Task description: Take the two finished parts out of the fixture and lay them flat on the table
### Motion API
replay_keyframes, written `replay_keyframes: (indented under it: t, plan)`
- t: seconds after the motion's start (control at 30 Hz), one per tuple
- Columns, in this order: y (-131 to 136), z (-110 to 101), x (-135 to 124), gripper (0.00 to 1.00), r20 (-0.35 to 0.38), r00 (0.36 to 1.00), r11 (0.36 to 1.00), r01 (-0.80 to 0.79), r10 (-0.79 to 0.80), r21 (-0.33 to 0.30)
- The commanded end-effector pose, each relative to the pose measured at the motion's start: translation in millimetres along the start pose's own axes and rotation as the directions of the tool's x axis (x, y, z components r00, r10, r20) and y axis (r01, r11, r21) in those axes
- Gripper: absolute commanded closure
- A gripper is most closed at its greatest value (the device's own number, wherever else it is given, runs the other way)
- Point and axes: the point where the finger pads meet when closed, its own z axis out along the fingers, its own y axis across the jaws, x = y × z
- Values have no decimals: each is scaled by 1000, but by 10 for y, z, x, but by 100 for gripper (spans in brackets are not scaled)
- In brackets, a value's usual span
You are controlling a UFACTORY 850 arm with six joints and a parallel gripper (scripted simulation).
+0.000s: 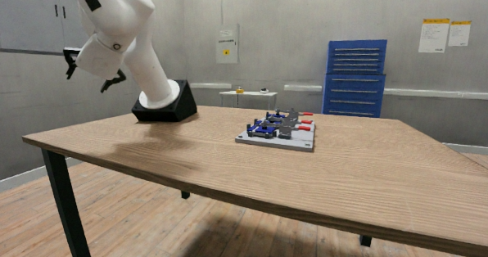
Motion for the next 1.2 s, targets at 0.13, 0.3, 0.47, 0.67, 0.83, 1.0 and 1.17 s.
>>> replay_keyframes:
  t: [0.13,0.3,0.47,0.67,0.83,1.0,1.17]
  plan:
    - [-1,-2,-2,0,0,1000,1000,-1,1,0]
    - [-1,-2,-2,0,0,1000,1000,-1,1,0]
    - [-1,-2,-2,0,0,1000,1000,-1,1,0]
    - [63,-121,-189,0,34,999,1000,18,-18,-12]
    - [395,-592,-741,0,193,976,991,117,-103,-65]
    - [694,-975,-1101,0,250,959,984,157,-132,-81]
    - [1025,-1344,-1360,0,310,937,975,202,-163,-96]
